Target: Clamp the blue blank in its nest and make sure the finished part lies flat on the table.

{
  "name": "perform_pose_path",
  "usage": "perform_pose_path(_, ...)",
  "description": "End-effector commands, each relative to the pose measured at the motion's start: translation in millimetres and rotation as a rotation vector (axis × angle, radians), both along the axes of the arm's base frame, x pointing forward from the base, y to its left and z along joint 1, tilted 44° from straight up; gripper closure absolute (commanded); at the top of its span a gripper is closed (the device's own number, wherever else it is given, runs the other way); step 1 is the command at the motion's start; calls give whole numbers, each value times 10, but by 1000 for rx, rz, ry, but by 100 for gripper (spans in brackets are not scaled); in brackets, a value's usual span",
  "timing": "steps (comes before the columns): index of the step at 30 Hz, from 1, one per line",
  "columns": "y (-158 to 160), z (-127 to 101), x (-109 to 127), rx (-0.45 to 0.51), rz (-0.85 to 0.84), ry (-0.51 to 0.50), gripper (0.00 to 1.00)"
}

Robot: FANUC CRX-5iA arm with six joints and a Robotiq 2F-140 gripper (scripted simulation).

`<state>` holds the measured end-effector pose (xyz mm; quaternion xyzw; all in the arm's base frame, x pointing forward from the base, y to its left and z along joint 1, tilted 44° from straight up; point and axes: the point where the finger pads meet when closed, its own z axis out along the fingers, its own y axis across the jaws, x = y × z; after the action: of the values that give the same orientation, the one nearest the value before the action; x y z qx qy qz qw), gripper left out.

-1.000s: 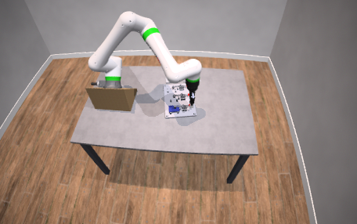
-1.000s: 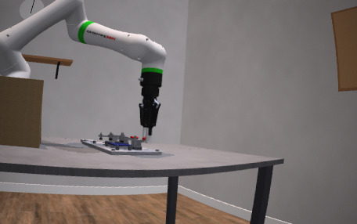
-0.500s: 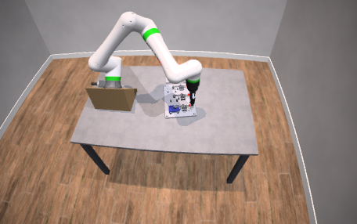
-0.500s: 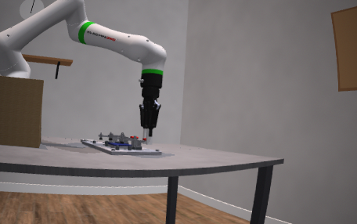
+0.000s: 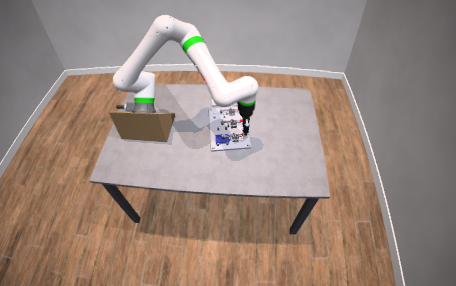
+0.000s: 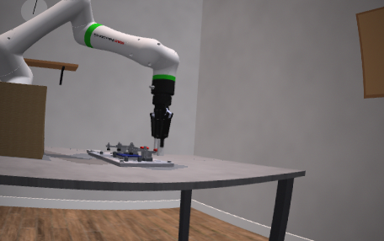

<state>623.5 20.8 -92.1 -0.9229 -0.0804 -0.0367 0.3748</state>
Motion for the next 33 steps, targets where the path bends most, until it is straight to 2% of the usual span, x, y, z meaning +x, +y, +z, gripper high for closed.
perform_pose_path(1,1,-6,-7,0,1,1,100)
perform_pose_path(33,44,-44,17,0,1,1,100)
